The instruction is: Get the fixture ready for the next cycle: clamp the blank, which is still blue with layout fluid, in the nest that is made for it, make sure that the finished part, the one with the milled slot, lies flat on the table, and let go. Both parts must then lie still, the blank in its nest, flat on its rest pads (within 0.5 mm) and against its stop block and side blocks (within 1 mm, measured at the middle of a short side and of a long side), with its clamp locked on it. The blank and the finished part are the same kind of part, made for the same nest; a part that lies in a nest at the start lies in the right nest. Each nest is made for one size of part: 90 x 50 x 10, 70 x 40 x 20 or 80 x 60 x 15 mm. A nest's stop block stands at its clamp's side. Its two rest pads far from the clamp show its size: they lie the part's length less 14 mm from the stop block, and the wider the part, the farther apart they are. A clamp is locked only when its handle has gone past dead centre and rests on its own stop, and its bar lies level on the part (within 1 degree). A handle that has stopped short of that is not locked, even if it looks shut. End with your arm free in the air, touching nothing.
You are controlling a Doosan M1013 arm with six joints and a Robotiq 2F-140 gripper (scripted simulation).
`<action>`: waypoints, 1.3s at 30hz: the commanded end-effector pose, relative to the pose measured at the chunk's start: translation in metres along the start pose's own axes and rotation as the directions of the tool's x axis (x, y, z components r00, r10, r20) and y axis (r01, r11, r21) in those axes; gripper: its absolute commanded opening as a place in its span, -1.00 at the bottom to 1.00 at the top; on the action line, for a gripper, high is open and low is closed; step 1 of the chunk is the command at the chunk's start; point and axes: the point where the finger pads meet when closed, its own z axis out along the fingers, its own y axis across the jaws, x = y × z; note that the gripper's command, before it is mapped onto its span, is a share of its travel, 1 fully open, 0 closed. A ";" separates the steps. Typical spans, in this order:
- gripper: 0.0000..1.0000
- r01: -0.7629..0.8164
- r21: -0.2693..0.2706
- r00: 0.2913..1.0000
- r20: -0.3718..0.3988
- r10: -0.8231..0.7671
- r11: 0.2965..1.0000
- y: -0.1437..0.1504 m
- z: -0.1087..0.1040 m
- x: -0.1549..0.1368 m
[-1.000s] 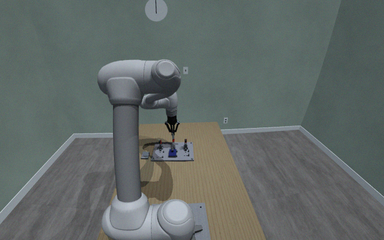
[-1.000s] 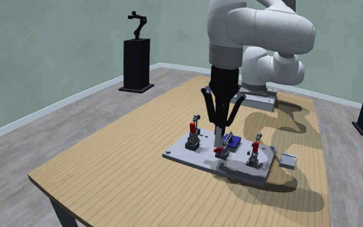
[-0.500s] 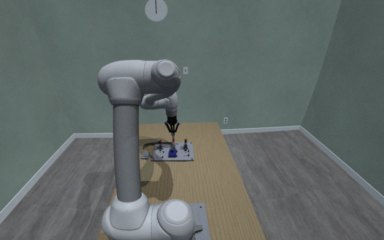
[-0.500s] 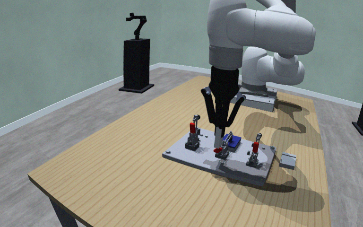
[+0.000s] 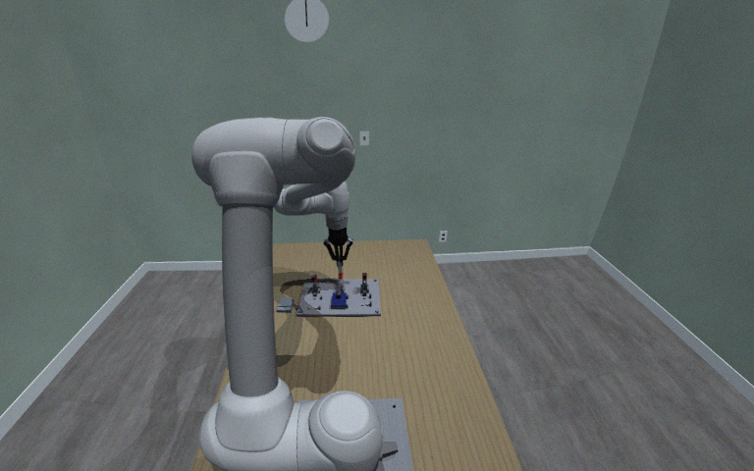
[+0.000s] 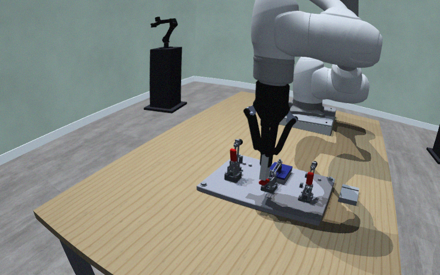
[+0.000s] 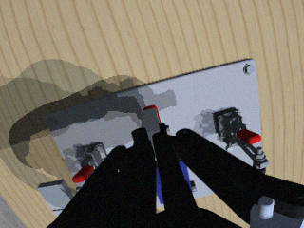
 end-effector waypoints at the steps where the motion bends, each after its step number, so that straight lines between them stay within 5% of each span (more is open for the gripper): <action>1: -1.00 0.000 0.000 1.000 0.000 0.000 1.000 0.000 0.000 0.000; 39: -1.00 0.000 0.000 1.000 0.000 0.000 1.000 0.000 0.004 0.000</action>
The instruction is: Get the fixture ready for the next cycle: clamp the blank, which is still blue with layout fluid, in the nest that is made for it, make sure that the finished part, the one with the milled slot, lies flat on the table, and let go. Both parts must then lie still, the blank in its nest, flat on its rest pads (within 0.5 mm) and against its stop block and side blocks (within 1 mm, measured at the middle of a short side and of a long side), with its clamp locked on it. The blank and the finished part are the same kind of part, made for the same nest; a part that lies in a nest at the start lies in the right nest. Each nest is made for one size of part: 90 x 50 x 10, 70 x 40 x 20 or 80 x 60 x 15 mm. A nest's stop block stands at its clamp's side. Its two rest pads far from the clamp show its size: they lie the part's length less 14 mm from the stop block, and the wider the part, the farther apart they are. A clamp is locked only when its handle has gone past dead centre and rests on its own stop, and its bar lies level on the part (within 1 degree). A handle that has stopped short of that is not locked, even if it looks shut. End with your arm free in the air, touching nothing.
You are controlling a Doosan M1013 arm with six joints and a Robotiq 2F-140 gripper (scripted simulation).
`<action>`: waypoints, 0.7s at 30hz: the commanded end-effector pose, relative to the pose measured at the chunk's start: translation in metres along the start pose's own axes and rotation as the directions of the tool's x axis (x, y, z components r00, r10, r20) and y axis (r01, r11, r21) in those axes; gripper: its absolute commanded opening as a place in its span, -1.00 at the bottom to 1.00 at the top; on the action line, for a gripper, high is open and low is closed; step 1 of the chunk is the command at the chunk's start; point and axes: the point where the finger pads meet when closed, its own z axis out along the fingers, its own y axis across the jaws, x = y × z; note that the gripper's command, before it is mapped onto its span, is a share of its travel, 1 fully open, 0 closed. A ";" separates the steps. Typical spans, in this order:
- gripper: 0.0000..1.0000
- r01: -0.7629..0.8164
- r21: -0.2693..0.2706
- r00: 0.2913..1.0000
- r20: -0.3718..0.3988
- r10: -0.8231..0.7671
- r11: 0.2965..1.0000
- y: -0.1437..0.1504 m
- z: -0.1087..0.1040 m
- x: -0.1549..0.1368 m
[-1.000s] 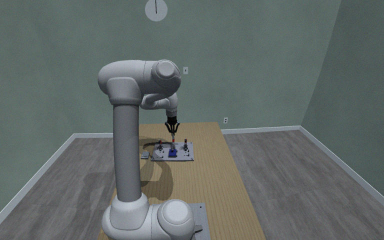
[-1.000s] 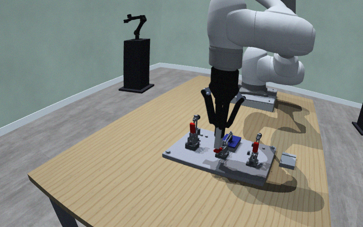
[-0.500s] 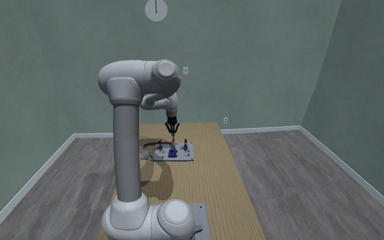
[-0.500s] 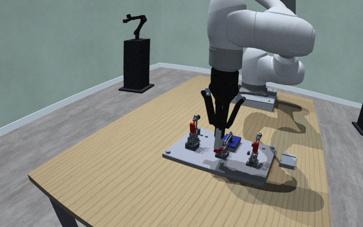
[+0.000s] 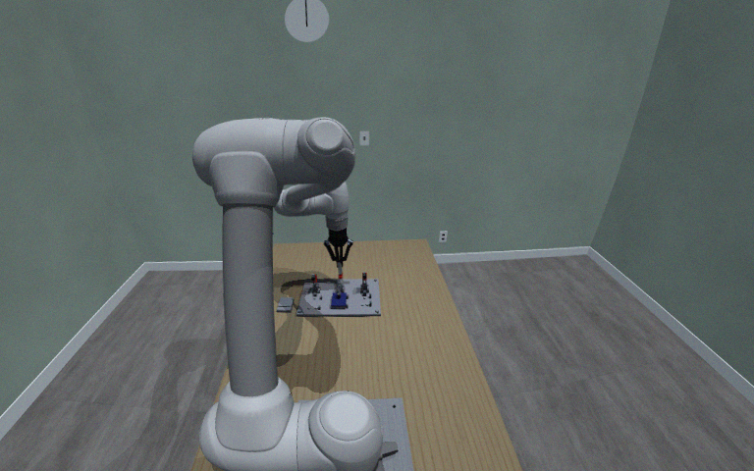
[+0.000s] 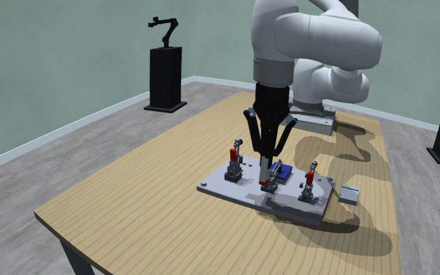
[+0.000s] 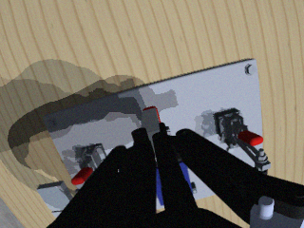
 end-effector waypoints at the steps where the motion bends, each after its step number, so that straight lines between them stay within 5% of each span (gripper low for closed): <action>1: -1.00 0.000 0.000 1.000 0.000 0.000 1.000 0.000 0.000 0.000; 21: -1.00 0.000 0.000 1.000 0.000 0.000 1.000 0.000 0.002 0.000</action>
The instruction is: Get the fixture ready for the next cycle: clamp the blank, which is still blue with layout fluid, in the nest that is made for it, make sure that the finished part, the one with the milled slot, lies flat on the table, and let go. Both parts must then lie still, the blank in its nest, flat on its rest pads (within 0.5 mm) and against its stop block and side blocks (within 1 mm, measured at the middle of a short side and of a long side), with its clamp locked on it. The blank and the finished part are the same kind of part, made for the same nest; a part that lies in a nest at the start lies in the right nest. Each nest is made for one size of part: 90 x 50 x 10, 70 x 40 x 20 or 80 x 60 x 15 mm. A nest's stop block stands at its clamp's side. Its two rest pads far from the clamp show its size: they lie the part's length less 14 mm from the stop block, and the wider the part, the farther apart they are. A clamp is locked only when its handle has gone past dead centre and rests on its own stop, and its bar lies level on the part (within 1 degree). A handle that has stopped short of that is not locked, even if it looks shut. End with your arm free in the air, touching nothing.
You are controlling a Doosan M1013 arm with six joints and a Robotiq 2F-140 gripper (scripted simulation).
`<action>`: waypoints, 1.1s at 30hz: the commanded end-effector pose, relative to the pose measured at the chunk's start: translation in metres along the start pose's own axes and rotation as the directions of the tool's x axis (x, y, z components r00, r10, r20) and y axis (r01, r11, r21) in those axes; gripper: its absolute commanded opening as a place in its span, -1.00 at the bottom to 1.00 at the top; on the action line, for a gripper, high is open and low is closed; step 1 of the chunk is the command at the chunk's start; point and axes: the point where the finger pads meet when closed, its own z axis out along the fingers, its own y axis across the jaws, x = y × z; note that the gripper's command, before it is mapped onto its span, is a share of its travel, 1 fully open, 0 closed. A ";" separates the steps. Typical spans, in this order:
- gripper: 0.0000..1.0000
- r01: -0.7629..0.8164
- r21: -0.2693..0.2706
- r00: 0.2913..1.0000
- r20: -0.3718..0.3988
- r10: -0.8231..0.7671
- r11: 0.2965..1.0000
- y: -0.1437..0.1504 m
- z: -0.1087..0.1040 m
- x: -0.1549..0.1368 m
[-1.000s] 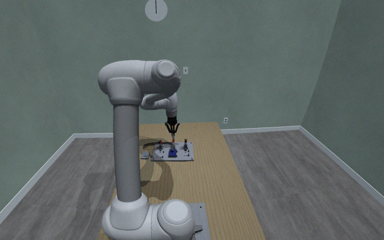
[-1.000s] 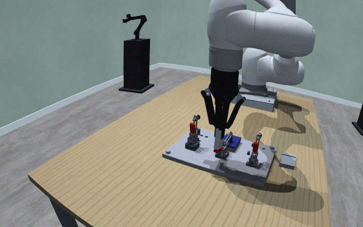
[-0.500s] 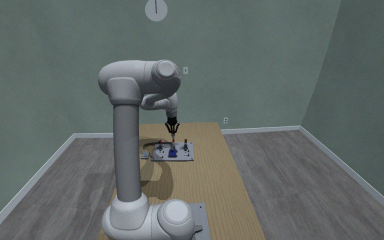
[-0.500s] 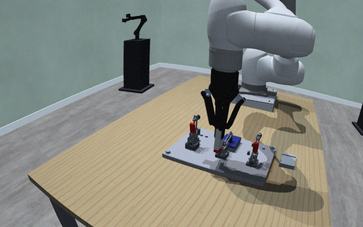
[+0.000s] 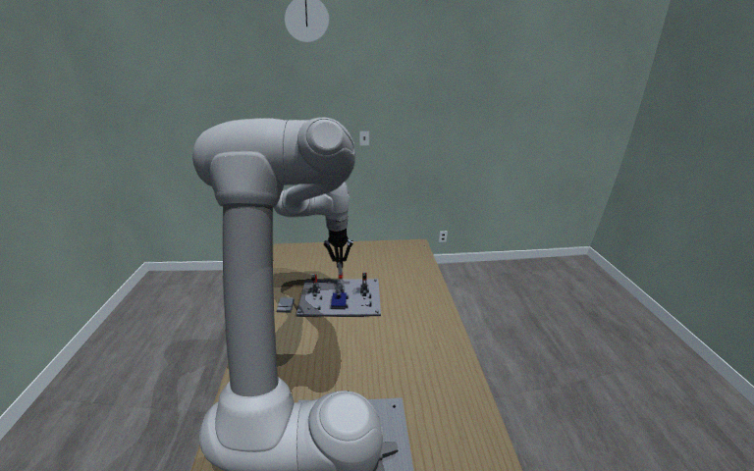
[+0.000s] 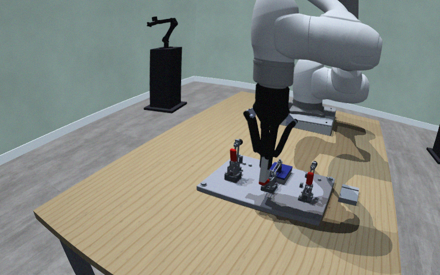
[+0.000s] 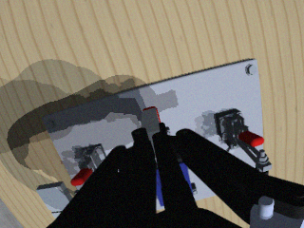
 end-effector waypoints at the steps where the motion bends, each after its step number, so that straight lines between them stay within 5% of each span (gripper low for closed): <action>1: -1.00 0.000 0.000 1.000 0.000 0.000 1.000 0.000 0.000 0.000; 33: -1.00 0.000 0.000 1.000 0.000 0.000 1.000 0.000 0.004 0.000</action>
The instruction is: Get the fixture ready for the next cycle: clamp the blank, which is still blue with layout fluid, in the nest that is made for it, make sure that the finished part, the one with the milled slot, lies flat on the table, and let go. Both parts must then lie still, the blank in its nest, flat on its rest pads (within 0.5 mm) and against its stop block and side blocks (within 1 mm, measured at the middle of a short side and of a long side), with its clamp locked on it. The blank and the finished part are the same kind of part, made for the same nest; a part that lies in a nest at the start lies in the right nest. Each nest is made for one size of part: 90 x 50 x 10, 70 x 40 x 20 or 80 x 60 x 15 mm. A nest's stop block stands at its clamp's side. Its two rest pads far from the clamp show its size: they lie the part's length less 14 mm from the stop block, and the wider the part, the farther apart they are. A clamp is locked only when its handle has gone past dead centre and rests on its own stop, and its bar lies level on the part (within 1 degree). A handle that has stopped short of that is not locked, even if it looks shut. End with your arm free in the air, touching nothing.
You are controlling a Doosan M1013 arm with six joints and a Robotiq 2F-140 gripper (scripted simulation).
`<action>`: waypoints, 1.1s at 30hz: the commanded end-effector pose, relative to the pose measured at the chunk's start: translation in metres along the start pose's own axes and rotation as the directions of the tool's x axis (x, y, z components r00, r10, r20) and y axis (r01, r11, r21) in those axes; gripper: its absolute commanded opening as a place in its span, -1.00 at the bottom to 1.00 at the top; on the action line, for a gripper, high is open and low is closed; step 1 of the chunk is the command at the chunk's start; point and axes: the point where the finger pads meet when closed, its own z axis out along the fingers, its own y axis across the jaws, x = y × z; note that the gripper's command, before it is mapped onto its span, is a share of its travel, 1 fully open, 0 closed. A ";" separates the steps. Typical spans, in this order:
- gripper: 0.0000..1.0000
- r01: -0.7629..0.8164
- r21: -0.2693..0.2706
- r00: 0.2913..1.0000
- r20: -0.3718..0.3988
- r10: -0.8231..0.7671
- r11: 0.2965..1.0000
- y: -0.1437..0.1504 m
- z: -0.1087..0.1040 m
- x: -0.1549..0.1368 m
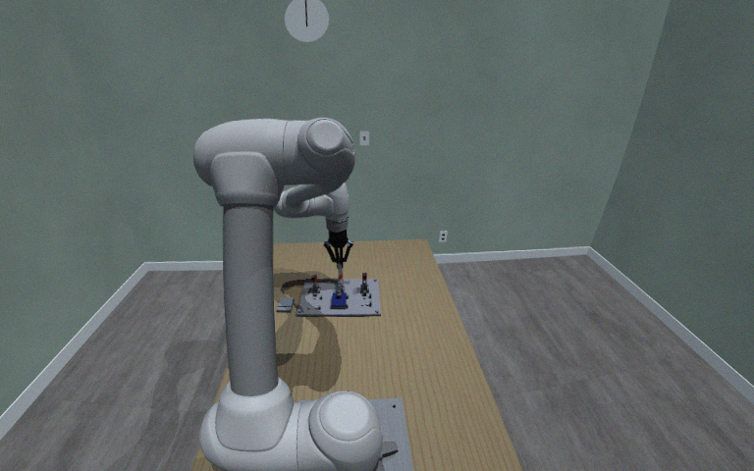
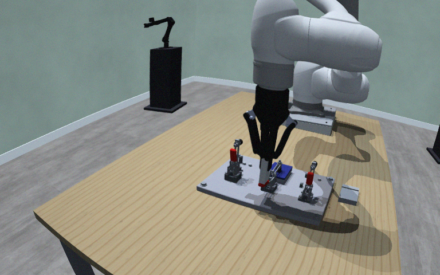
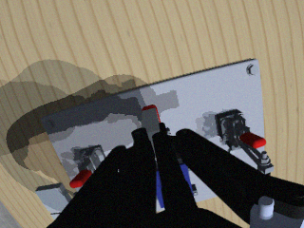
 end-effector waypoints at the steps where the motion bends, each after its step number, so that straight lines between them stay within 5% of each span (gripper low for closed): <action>1: -1.00 0.000 0.000 1.000 0.000 0.000 1.000 0.000 0.000 0.000; 33: -1.00 0.000 0.000 1.000 0.000 0.000 1.000 0.000 0.004 0.000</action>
